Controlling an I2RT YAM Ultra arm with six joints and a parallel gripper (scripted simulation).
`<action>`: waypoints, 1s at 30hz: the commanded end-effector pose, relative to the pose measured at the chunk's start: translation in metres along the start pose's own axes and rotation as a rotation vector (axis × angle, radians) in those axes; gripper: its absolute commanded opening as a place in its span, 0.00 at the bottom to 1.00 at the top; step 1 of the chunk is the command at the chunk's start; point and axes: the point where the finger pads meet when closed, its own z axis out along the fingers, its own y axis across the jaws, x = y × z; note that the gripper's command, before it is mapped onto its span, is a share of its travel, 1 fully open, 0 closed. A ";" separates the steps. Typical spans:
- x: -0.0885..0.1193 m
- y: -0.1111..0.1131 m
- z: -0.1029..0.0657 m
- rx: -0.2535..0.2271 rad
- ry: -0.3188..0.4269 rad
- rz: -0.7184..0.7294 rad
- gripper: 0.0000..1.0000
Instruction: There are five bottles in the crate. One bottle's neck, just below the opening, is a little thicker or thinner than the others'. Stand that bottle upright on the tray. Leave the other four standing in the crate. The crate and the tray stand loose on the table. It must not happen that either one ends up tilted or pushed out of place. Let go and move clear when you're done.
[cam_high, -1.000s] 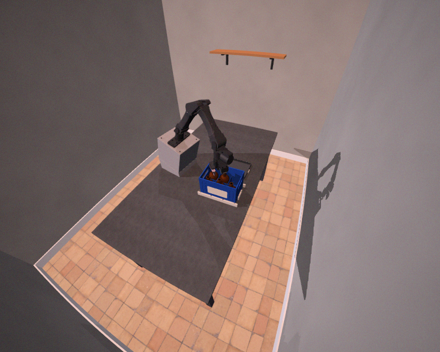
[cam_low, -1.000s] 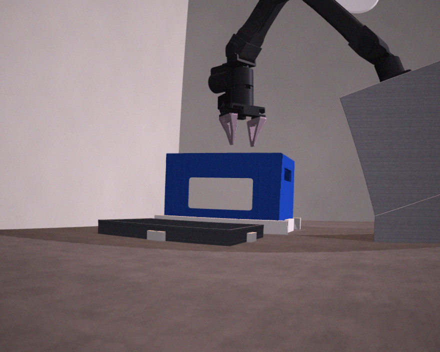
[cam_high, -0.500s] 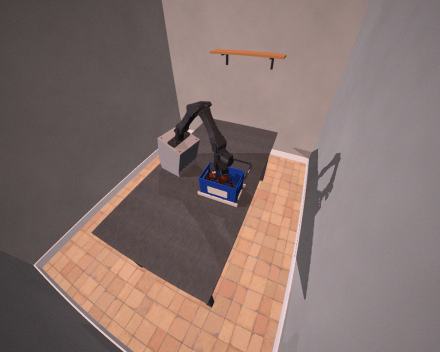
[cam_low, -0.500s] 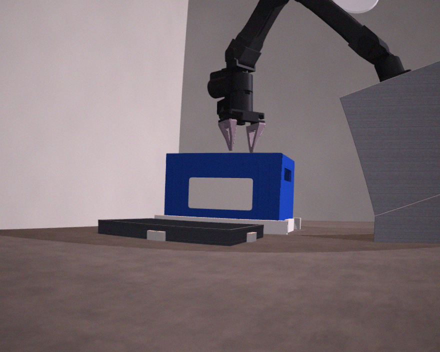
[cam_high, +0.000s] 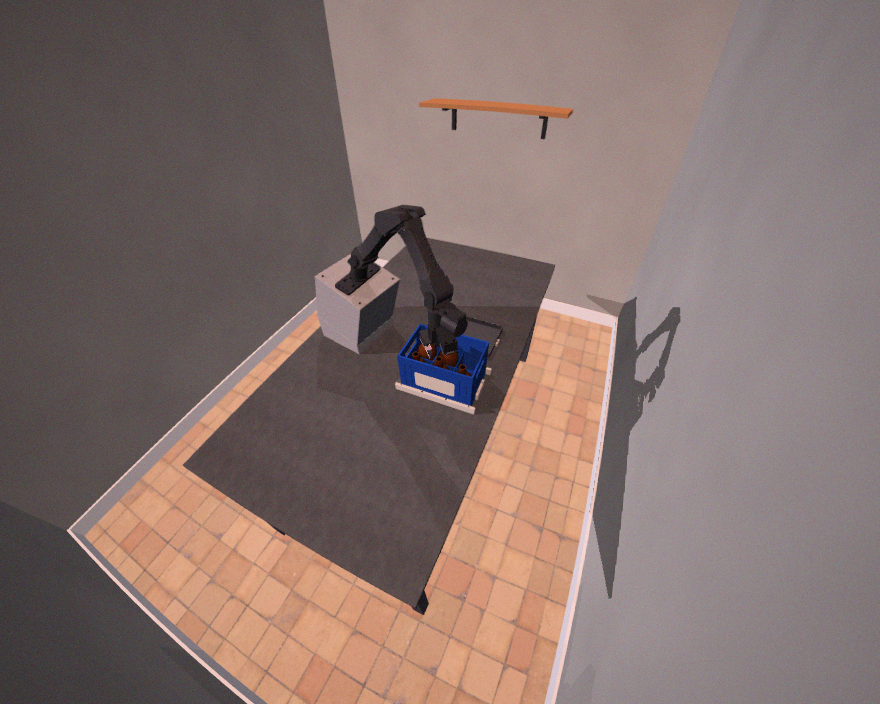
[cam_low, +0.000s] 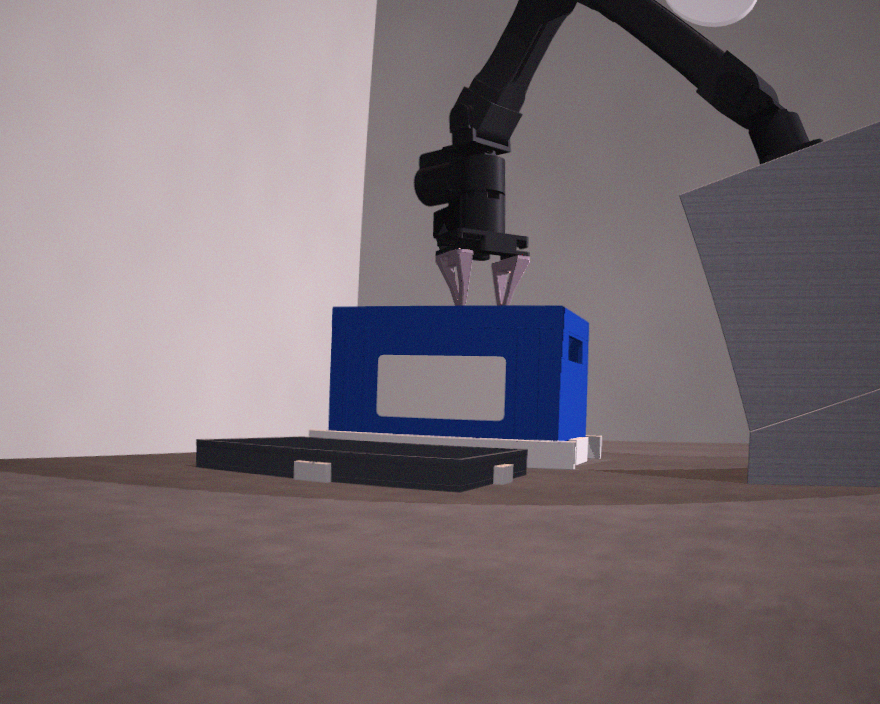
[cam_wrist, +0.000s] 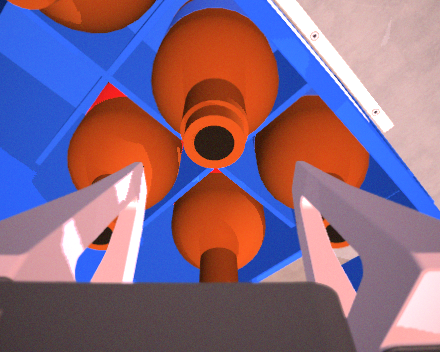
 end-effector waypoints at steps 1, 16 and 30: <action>-0.013 0.008 -0.013 -0.021 -0.058 -0.005 0.61; -0.010 0.007 -0.007 -0.016 -0.046 -0.005 0.61; -0.010 0.007 -0.007 -0.016 -0.046 -0.005 0.61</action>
